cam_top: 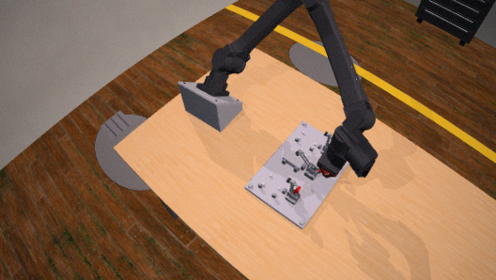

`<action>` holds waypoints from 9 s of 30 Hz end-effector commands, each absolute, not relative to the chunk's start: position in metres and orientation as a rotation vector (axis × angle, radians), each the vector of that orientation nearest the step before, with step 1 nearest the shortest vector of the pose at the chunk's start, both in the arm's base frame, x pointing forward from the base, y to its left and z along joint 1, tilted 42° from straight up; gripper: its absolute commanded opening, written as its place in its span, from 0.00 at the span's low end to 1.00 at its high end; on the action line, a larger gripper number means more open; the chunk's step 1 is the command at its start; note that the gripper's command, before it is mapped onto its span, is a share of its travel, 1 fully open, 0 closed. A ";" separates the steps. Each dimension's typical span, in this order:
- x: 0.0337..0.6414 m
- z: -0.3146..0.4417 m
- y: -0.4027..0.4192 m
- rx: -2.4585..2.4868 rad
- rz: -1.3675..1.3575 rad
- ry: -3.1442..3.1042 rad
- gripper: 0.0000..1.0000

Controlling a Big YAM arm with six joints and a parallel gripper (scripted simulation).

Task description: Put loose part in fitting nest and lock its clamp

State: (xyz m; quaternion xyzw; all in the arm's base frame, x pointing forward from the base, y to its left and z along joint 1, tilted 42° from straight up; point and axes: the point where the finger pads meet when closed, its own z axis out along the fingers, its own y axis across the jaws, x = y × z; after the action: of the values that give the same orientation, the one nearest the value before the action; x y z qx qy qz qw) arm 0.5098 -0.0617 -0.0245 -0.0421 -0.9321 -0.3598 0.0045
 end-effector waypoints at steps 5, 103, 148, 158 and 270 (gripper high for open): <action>0.527 -0.011 -0.071 -0.096 -1.122 -2.963 0.45; 0.515 0.004 -0.082 -0.103 -1.119 -2.978 0.00; 0.502 -0.021 -0.057 -0.118 -1.126 -2.930 0.00; 0.502 -0.021 -0.058 -0.118 -1.126 -2.928 0.00; 0.499 -0.030 -0.050 -0.115 -1.126 -2.919 0.00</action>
State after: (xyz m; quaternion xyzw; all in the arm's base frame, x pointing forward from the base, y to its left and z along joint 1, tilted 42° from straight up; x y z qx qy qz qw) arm 0.4988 -0.0560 -0.0251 -0.0367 -0.9328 -0.3584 0.0038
